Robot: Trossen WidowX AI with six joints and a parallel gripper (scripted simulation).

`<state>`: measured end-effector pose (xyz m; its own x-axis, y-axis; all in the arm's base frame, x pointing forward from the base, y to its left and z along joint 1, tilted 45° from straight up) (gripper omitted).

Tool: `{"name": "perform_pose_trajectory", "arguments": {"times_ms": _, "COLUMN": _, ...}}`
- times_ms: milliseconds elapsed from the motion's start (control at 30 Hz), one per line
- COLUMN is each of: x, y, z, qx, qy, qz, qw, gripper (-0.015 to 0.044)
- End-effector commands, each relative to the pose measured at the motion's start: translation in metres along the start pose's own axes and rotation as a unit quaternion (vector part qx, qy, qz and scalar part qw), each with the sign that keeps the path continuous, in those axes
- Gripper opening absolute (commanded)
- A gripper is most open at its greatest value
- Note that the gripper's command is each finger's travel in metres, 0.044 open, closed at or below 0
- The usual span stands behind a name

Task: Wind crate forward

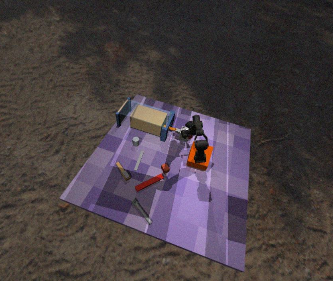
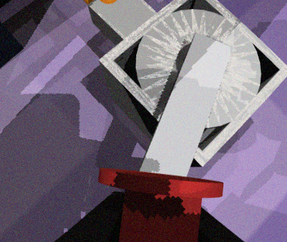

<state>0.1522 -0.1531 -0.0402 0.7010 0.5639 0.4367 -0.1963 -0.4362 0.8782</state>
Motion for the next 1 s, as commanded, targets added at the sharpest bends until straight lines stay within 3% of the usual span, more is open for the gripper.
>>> {"name": "perform_pose_trajectory", "arguments": {"times_ms": 0, "x": -0.014, "y": 0.000, "z": -0.002, "qx": 0.004, "qy": -0.002, "qz": -0.017, "qw": 1.000, "gripper": 0.0000}}
{"name": "perform_pose_trajectory", "arguments": {"times_ms": 967, "x": -0.058, "y": -0.001, "z": 0.003, "qx": 0.003, "qy": -0.003, "qz": -0.019, "qw": 1.000, "gripper": 0.0000}}
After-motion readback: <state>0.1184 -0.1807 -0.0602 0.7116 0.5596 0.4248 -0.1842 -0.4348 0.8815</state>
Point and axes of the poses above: the point midway between the two fingers, 35 mm back from their tips, its own y axis back along the fingers, its own x axis across the jaws, z = x × y, the point moved 4 cm from there along y, back along the fingers
